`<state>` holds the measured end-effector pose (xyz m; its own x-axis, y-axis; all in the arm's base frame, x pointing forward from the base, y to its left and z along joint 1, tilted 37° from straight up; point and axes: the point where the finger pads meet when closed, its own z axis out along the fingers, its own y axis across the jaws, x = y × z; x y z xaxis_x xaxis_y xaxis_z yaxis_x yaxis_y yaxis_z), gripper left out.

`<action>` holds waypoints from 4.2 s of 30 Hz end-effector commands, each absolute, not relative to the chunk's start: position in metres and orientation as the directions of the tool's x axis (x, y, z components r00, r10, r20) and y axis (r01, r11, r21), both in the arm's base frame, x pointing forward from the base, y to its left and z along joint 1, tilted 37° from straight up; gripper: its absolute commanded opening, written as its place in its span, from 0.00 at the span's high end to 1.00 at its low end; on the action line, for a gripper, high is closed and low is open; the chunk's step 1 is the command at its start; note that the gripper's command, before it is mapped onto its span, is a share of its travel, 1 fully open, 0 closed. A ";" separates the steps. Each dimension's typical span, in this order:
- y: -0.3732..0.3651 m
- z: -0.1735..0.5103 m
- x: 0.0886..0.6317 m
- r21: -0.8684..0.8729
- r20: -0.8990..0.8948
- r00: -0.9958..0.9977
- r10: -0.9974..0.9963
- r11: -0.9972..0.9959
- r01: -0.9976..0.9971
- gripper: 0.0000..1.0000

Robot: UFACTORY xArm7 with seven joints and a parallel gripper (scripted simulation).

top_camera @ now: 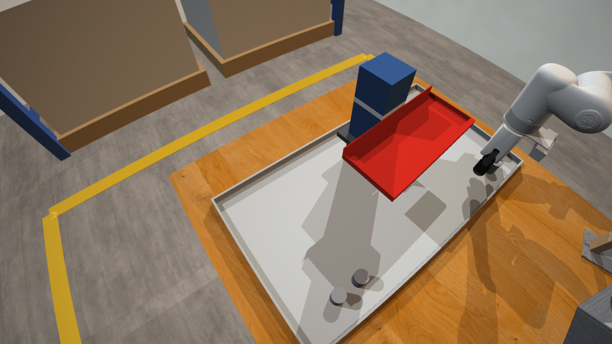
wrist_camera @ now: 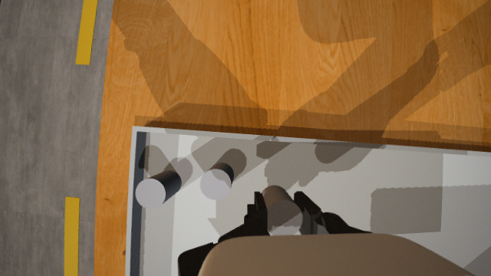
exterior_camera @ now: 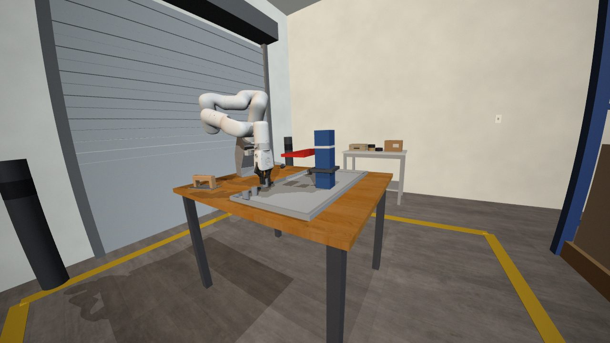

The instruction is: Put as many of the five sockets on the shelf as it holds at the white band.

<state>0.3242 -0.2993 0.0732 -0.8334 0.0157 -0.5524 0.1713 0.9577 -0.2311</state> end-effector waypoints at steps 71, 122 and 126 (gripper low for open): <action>-0.258 0.165 0.215 -0.233 -0.554 -0.833 0.014 0.957 0.172 1.00; -0.235 0.212 0.150 -0.233 -0.554 -0.833 0.014 0.957 0.172 1.00; -0.229 0.215 0.158 -0.231 -0.551 -0.834 0.023 0.956 0.179 1.00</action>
